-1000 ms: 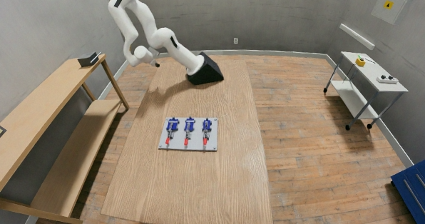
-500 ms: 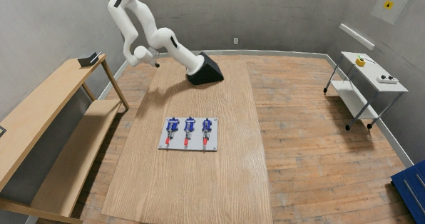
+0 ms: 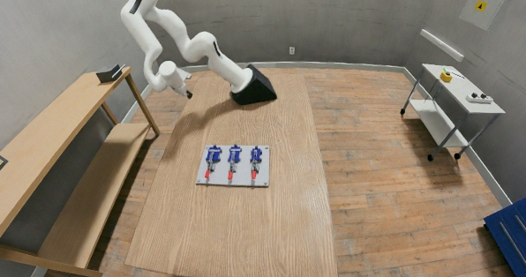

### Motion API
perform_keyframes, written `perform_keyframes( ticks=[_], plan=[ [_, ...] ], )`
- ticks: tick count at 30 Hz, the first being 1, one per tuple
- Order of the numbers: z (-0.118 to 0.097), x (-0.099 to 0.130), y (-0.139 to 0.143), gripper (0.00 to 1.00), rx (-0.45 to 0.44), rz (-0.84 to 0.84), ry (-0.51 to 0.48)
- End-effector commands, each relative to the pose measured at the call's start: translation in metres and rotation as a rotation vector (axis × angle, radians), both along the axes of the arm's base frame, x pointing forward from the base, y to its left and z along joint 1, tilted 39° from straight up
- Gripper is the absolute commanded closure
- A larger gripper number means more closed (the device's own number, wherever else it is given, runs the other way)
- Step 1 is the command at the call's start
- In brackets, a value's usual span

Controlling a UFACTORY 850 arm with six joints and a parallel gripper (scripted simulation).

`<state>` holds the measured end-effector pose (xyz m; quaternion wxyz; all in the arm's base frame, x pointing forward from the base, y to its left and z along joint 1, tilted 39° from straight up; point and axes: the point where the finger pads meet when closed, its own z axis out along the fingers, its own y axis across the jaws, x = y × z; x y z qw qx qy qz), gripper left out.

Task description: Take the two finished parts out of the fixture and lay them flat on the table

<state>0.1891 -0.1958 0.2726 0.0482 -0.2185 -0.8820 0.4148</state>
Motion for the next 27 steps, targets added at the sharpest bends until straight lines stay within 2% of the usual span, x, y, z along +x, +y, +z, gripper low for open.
perform_keyframes(
  ticks=[1, 2, 5, 6, 10, 11, 13, 15, 16, 18, 19, 22, 23, 26, 27],
  plan=[
    [-0.005, 0.067, 0.022, 0.0, 0.01, 0.082, -0.016],
    [-0.007, 0.075, 0.032, 0.0, 0.027, 0.158, -0.031],
    [-0.011, 0.109, 0.047, 0.0, 0.027, 0.158, -0.031],
    [-0.014, 0.116, 0.06, 0.0, 0.046, 0.235, -0.046],
    [-0.021, 0.155, 0.082, 0.0, 0.046, 0.235, -0.046],
    [-0.025, 0.162, 0.098, 0.0, 0.066, 0.31, -0.058],
    [-0.03, 0.181, 0.112, 0.0, 0.066, 0.31, -0.058],
    [-0.03, 0.181, 0.112, 0.0, 0.066, 0.31, -0.058],
    [-0.038, 0.202, 0.141, 0.0, 0.086, 0.381, -0.069],
    [-0.043, 0.215, 0.153, 0.0, 0.086, 0.381, -0.069],
    [-0.046, 0.217, 0.166, 0.0, 0.106, 0.447, -0.077],
    [-0.057, 0.24, 0.194, 0.0, 0.106, 0.447, -0.077],
    [-0.061, 0.242, 0.208, 0.0, 0.124, 0.504, -0.084],
    [-0.073, 0.262, 0.237, 0.0, 0.124, 0.504, -0.084],
    [-0.077, 0.262, 0.251, 0.0, 0.14, 0.554, -0.088]
  ],
)
